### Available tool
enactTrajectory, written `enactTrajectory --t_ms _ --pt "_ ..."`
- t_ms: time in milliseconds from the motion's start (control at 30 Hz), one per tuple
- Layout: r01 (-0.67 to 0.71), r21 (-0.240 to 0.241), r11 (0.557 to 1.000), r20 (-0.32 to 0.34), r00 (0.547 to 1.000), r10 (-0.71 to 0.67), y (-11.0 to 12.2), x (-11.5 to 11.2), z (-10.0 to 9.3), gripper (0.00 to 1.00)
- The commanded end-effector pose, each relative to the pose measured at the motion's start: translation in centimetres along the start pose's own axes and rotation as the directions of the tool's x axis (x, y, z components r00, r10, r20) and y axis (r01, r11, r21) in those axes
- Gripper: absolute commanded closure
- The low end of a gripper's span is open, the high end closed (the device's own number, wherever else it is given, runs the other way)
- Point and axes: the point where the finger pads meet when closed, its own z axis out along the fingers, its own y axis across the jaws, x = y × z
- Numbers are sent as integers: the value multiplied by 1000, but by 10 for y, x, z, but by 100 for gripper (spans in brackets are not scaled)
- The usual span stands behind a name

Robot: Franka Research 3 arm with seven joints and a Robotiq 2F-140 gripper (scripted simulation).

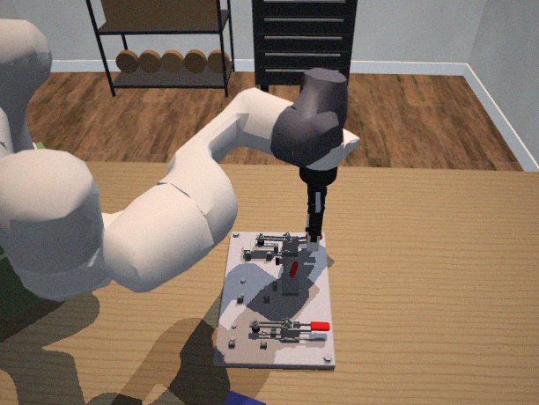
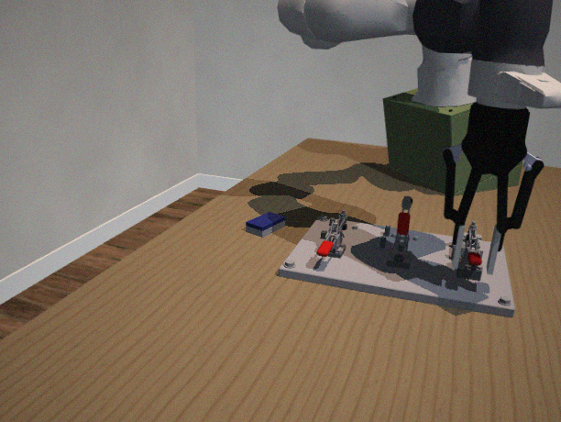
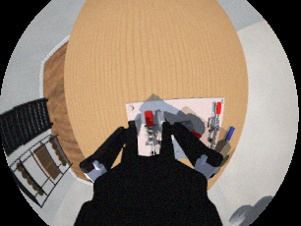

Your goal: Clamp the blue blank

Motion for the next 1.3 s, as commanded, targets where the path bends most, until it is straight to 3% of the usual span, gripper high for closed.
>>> enactTrajectory --t_ms 0,233,267,1267 --pt "9 4 1000 -7 1000 -9 -2 2 1 72" --pt "9 4 1000 -7 1000 -9 -2 2 1 72" --pt "9 4 1000 -7 1000 -9 -2 2 1 100" --pt "9 4 1000 -7 1000 -9 -2 2 1 100"
